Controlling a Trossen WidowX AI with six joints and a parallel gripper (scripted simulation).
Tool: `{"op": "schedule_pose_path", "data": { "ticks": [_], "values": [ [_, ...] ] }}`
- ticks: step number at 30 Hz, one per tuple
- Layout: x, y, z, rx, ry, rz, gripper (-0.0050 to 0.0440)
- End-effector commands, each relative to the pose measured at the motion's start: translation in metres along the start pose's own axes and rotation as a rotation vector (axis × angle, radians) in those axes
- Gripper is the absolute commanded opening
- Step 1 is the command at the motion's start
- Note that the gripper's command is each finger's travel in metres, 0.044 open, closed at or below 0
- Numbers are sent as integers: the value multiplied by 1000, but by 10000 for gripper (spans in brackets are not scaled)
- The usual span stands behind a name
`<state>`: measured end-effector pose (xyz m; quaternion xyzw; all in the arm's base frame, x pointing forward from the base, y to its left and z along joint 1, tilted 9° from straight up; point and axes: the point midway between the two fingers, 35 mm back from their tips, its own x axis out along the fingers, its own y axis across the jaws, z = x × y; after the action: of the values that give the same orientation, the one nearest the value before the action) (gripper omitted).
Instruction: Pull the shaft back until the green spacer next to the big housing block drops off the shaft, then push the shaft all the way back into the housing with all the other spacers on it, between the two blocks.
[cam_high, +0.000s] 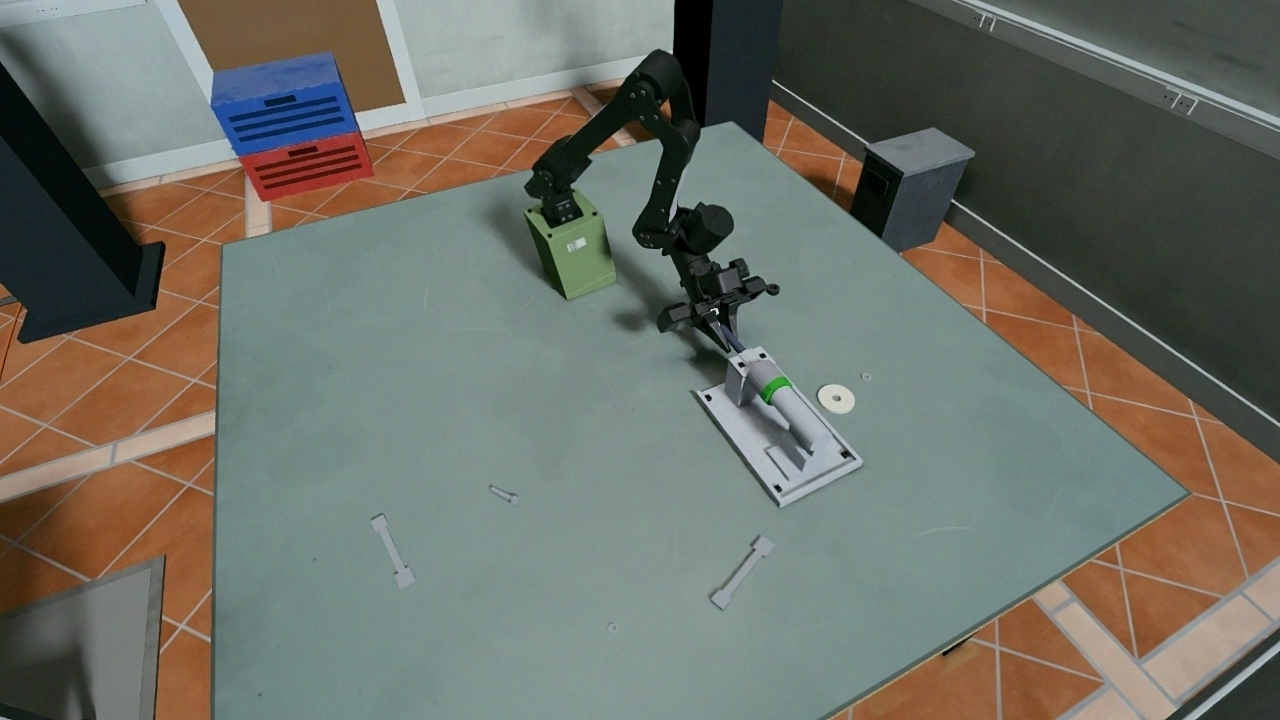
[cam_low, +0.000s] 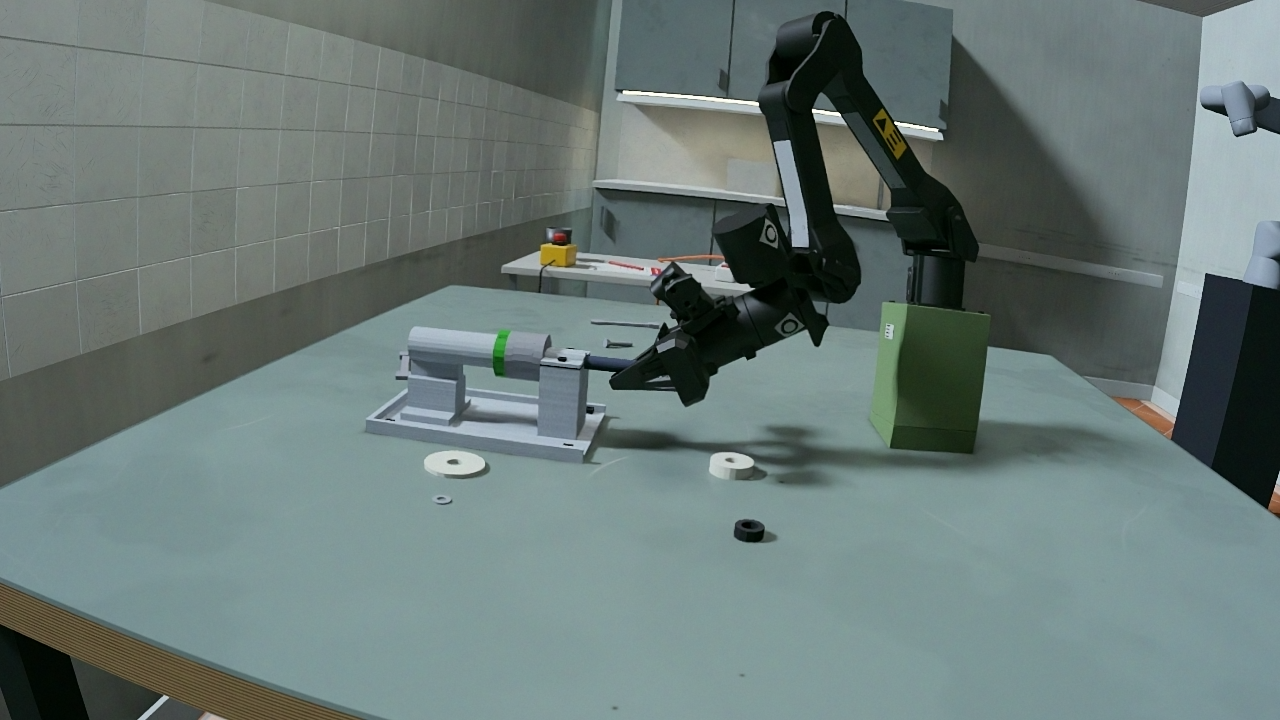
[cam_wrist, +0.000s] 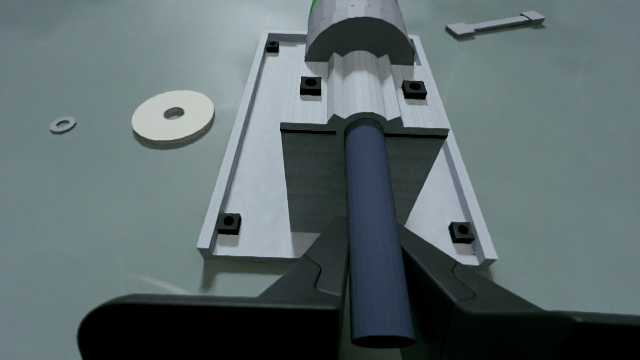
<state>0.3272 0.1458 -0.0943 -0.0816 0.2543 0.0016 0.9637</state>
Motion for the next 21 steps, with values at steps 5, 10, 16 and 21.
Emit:
{"op": "schedule_pose_path", "data": {
  "ticks": [5, 10, 16, 21],
  "values": [
    [-6, 0, 0, 12, -10, -2, -50],
    [-6, 0, 0, 14, -11, -3, -50],
    [-7, 0, 0, 14, -11, -3, -50],
    [-7, 0, -1, 13, -10, -3, -50]
  ]
}}
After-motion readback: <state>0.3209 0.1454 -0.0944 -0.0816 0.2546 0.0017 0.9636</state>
